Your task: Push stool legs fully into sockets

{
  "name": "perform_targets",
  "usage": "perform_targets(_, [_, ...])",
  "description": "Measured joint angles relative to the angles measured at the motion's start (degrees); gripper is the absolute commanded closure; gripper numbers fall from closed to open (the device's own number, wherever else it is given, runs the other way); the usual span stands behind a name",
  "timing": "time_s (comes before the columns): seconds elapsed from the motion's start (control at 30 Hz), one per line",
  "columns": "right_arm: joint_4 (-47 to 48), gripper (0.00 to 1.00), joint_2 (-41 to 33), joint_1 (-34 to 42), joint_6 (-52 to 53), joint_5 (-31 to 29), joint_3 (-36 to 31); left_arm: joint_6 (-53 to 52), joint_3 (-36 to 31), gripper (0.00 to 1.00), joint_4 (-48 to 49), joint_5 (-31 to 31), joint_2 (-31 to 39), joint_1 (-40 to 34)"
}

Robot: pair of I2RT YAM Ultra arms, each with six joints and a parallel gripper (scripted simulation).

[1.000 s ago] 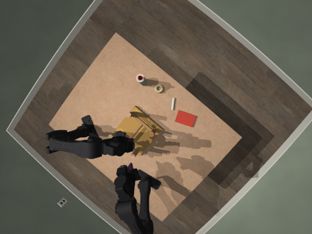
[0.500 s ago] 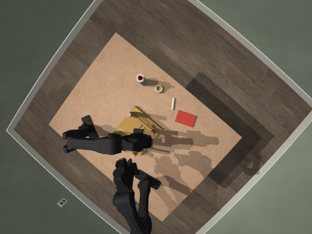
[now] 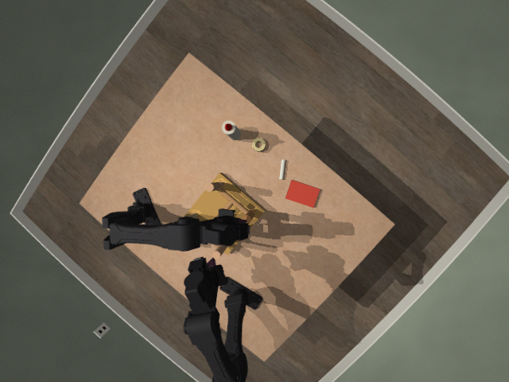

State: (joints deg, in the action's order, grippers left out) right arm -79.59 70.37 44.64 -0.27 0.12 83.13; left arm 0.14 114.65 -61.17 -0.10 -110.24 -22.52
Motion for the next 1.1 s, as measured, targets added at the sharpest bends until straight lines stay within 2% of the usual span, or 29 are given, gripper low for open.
perform_targets(0.4, [0.00,1.00,0.00,0.00,0.00,0.00,0.00,-0.02,-5.95,1.00,4.02,0.00,1.20,0.04])
perform_targets(0.67, [0.20,1.00,-0.07,0.00,0.00,0.00,-0.15,-0.02,-6.10,1.00,5.29,0.00,1.97,0.04])
perform_targets(1.1, [2.95,1.00,-1.16,0.00,0.00,-0.02,-4.74,-0.02,-6.12,1.00,5.40,0.00,1.92,0.04])
